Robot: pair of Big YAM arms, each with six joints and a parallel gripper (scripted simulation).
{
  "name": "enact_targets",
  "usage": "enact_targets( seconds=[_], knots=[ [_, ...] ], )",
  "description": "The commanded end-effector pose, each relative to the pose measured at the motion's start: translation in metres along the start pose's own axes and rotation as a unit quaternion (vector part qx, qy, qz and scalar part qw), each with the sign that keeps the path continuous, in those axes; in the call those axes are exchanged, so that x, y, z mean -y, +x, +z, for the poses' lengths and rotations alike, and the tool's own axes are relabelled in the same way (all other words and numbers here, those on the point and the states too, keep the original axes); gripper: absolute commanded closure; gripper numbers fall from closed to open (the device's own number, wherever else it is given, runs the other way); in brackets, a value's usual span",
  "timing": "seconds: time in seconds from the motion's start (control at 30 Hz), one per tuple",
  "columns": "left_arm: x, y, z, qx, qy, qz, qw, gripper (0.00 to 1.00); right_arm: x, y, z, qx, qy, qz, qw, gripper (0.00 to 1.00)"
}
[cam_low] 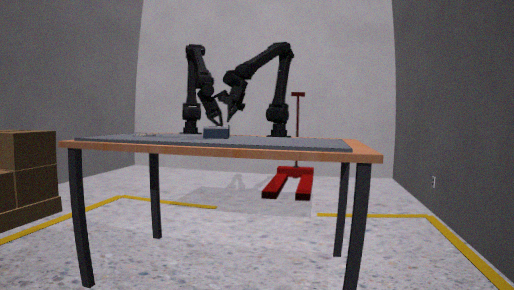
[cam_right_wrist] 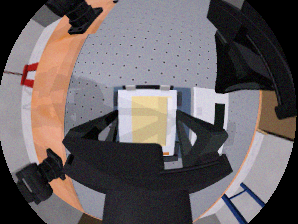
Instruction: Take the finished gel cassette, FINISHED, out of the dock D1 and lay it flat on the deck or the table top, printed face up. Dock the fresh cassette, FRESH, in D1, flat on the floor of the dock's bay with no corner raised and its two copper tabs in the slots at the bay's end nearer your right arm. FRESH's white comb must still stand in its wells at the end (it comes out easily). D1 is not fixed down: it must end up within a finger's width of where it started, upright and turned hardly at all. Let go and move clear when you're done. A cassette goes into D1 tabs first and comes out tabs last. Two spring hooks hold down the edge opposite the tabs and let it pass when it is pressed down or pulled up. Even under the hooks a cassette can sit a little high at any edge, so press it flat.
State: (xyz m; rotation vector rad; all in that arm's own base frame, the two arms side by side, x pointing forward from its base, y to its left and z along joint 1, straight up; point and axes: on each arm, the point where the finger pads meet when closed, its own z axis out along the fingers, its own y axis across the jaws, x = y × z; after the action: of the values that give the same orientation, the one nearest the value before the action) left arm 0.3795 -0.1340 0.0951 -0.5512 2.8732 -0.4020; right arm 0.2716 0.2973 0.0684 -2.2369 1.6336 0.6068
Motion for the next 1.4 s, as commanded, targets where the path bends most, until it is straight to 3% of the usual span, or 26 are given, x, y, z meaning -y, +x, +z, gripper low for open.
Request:
enact_targets(
  seconds=[0.0,1.37],
  knots=[
    [0.019,-0.024,-0.027,0.029,0.024,0.007,0.999,1.0,0.002,0.0,-0.002,-0.004,0.002,0.0,1.0,1.0],
    [0.018,-0.022,-0.061,0.028,0.022,0.007,0.999,1.0,0.002,0.0,-0.002,-0.004,0.002,0.0,1.0,1.0]
  ],
)
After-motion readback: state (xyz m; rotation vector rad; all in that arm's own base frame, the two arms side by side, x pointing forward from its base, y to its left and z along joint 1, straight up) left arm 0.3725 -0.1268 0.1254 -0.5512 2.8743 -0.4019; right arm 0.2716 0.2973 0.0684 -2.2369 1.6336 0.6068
